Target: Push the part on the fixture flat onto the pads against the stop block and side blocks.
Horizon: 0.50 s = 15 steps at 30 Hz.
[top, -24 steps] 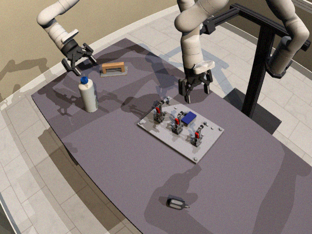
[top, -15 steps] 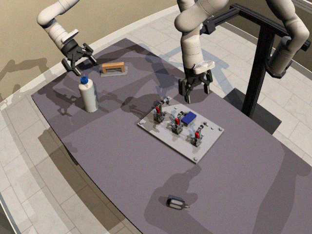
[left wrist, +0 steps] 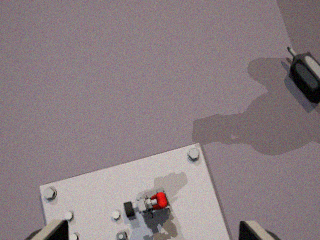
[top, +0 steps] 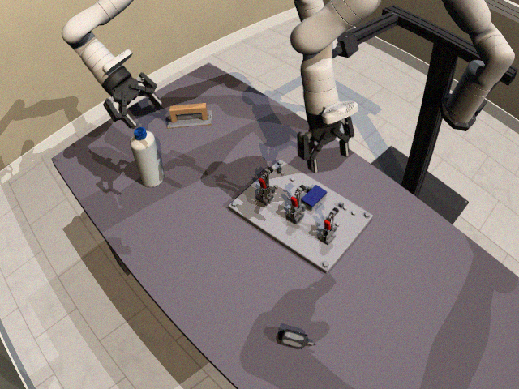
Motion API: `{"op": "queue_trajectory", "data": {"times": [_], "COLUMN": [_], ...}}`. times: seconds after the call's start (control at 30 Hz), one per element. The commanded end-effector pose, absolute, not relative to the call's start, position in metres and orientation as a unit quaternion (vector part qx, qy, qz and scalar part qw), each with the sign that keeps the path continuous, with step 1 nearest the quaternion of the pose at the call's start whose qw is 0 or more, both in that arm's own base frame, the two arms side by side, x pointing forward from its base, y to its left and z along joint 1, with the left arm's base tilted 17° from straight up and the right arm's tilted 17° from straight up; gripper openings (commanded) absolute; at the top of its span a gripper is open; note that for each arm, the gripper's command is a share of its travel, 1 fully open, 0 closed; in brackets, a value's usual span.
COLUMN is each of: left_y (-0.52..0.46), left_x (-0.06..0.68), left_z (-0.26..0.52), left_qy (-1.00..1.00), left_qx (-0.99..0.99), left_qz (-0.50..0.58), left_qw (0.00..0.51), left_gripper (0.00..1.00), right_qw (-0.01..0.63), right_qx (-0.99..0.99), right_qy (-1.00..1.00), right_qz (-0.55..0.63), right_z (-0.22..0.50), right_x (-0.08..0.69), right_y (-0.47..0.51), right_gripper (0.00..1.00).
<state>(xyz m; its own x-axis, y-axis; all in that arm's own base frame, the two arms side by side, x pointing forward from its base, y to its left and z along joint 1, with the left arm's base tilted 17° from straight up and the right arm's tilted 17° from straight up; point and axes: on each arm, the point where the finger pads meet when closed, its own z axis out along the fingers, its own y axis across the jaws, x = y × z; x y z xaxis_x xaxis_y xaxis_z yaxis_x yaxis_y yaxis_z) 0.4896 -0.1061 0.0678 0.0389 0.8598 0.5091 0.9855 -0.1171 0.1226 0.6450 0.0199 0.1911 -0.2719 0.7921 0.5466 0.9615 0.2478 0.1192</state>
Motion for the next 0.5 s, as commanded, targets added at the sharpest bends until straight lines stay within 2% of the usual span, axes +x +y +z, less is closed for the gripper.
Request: {"op": "queue_trajectory", "data": {"times": [0.0,0.3,0.47], "left_y": [-0.104,-0.081,-0.048], "left_x": [0.491,0.494,0.497], "left_z": [0.069,0.075,0.083], "left_qy": [-0.655,-0.684,-0.724], "left_qx": [-0.705,-0.679,-0.64], "left_qz": [-0.238,-0.232,-0.224], "left_qw": [0.131,0.131,0.13], "left_gripper": [1.0,1.0,1.0], "right_qw": [0.189,0.175,0.152], "right_qx": [-0.569,-0.55,-0.514], "right_qy": [-0.77,-0.798,-0.836], "right_qz": [-0.216,-0.173,-0.119], "right_z": [0.187,0.146,0.098], "right_x": [0.645,0.635,0.613], "right_y": [0.027,0.069,0.115], "right_gripper": [1.0,1.0,1.0]}}
